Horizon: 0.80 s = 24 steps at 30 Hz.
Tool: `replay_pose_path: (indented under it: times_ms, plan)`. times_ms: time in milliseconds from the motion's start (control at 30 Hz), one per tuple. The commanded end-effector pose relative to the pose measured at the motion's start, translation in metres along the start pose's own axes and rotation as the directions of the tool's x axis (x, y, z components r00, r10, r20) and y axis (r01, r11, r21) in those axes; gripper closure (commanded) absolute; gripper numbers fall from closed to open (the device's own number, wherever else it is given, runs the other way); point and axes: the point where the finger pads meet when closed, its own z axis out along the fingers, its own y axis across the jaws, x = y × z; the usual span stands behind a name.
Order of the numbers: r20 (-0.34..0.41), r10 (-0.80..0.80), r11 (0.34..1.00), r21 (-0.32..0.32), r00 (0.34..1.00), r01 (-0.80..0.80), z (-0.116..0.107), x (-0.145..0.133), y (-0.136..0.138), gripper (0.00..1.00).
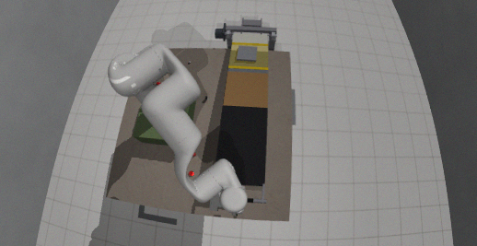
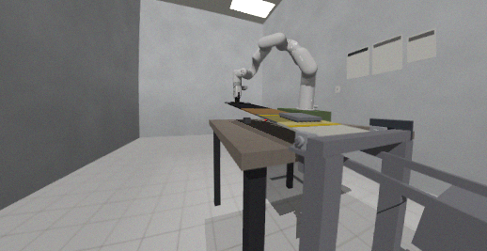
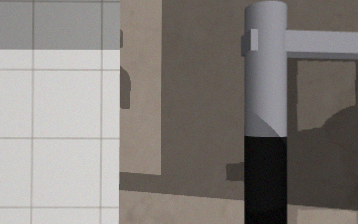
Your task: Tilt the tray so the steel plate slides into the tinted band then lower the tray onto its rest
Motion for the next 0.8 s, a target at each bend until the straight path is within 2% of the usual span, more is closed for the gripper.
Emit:
replay_pose_path:
  times_ms: [0, 767]
  plan:
    - [0.004, 0.000, 1.000, 0.004, 1.000, 0.000, -0.0003, -0.0012, -0.0013, 1.00]
    - [0.004, 0.000, 1.000, 0.004, 1.000, 0.000, -0.0007, -0.0012, -0.0013, 1.00]
